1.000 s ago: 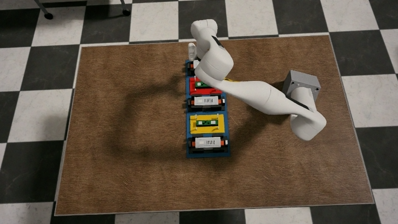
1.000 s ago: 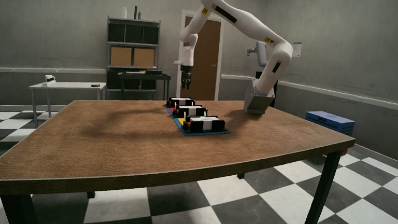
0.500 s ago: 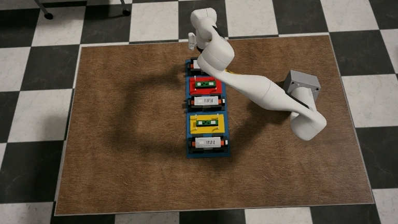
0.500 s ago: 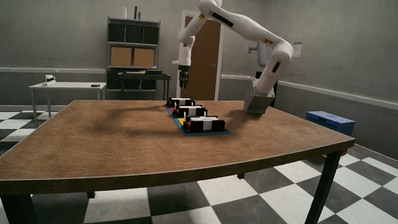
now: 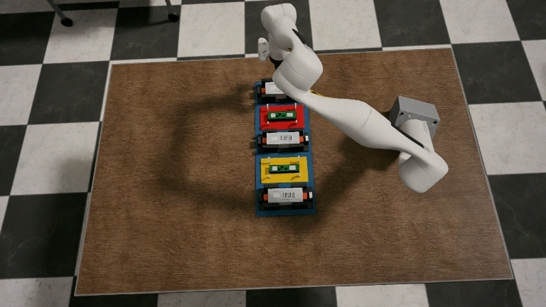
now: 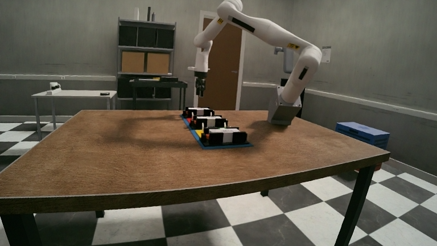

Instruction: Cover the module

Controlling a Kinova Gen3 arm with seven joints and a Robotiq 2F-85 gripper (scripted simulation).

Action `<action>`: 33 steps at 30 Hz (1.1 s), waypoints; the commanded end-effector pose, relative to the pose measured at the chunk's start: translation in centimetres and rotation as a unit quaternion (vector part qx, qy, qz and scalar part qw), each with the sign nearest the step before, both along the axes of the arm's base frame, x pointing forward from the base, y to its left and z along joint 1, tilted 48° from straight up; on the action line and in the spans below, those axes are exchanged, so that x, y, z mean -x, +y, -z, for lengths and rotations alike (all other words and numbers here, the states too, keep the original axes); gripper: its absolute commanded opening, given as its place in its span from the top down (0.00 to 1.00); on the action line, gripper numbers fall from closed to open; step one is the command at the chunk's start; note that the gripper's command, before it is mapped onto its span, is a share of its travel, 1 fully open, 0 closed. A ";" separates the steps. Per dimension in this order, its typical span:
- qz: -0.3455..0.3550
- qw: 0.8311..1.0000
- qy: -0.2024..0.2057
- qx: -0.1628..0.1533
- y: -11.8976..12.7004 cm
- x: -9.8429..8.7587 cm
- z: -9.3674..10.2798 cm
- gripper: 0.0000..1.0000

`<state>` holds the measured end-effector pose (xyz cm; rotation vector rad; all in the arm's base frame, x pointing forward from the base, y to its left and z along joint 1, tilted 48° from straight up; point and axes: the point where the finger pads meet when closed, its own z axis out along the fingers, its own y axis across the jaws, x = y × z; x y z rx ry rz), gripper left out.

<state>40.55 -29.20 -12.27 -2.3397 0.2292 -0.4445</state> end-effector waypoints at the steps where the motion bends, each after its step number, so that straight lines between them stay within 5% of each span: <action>1: 0.000 1.000 0.000 0.001 -0.2 0.0 0.0 0.00; 33: 0.001 1.000 0.000 0.001 0.3 0.0 -0.5 0.00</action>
